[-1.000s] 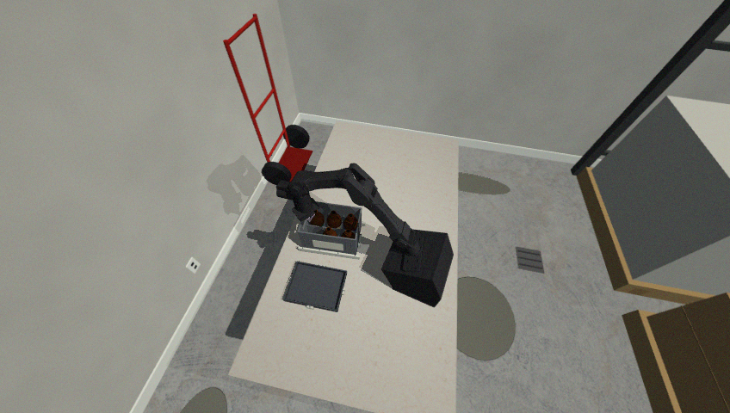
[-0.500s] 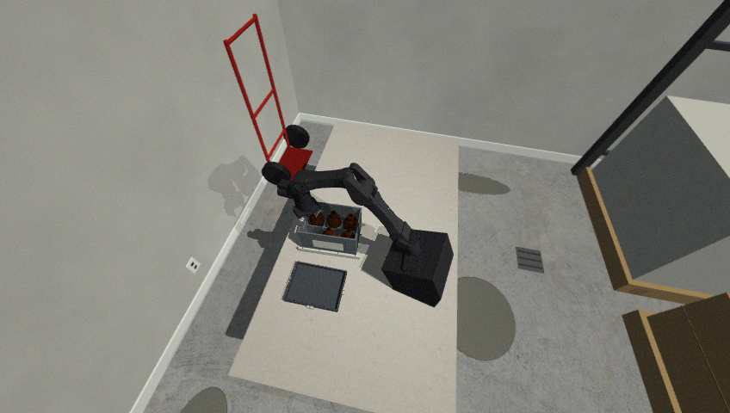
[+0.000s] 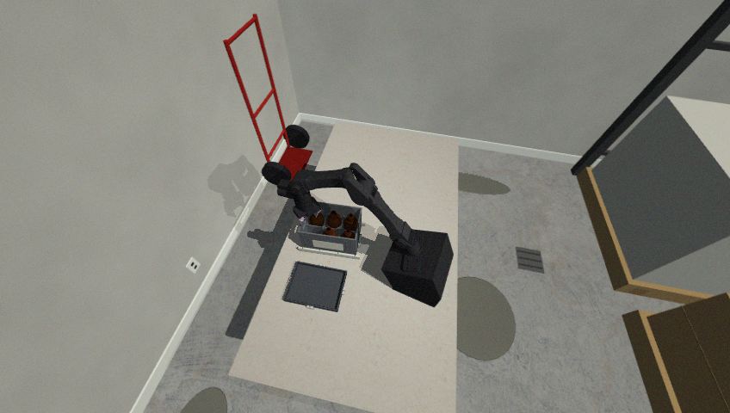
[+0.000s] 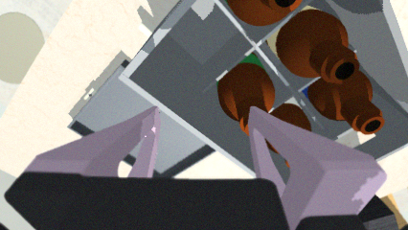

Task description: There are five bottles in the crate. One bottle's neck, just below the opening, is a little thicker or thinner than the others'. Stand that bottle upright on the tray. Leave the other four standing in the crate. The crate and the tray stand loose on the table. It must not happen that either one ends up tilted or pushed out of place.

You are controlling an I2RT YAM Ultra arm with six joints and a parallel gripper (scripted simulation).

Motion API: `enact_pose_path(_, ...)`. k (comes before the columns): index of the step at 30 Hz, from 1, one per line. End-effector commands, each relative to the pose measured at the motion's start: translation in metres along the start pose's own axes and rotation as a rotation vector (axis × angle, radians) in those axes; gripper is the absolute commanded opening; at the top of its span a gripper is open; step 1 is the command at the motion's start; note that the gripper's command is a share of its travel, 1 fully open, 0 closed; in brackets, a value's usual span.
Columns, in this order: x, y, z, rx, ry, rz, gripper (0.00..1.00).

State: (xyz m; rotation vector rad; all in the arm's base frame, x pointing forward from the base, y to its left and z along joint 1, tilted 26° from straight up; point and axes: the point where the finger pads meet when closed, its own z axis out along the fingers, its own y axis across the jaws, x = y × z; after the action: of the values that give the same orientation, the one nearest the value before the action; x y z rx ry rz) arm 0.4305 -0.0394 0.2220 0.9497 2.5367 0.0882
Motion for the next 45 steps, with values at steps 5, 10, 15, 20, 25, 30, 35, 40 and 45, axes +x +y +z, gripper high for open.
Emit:
enact_pose_path(5,-0.012,0.009,-0.021,-0.042,-0.063,0.005,0.61)
enact_pose_path(10,-0.012,0.009,-0.021,-0.042,-0.063,0.005,0.61)
enact_pose_path(15,-0.013,0.009,-0.020,-0.043,-0.065,0.005,0.61)
enact_pose_path(20,-0.012,0.009,-0.017,-0.040,-0.061,0.005,0.61)
enact_pose_path(25,-0.007,0.005,-0.005,-0.021,-0.036,0.004,0.61)
enact_pose_path(30,-0.002,0.002,0.008,-0.003,-0.011,0.003,0.61)
enact_pose_path(35,-0.005,0.002,0.007,-0.013,-0.025,0.005,0.61)
enact_pose_path(40,-0.004,0.000,0.018,-0.003,-0.013,0.005,0.61)
enact_pose_path(45,-0.015,0.006,0.006,-0.035,-0.057,0.009,0.61)
